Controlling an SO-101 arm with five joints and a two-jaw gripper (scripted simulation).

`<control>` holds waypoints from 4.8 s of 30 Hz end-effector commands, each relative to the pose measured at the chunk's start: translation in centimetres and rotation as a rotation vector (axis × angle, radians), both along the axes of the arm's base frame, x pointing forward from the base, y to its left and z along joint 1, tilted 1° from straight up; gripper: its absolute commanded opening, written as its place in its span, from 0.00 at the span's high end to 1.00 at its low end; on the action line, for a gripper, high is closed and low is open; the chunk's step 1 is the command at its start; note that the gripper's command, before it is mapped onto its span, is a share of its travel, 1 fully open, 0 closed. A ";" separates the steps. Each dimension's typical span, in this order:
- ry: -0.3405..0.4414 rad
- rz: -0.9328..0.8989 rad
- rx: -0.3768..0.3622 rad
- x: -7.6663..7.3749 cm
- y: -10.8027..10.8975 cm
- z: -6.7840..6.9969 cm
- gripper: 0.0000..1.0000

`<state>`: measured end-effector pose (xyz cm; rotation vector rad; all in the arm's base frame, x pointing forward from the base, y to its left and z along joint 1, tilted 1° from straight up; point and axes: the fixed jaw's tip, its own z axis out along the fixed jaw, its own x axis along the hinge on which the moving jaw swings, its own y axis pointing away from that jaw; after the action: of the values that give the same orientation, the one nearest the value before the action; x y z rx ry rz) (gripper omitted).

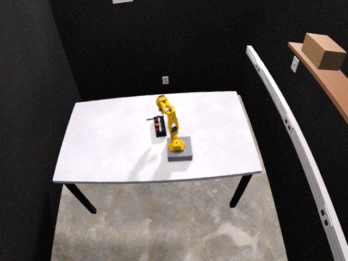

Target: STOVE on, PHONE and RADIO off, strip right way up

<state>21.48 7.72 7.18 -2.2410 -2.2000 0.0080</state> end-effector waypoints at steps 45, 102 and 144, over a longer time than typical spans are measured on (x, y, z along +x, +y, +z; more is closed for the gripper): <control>0.096 0.095 -0.039 0.0 2.2 -3.0 1.00; 0.096 0.096 -0.039 0.0 2.2 -3.0 1.00; 0.001 0.475 0.000 -2.4 12.5 -5.5 1.00</control>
<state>19.38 20.18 2.01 -1.6850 -2.6552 -0.0178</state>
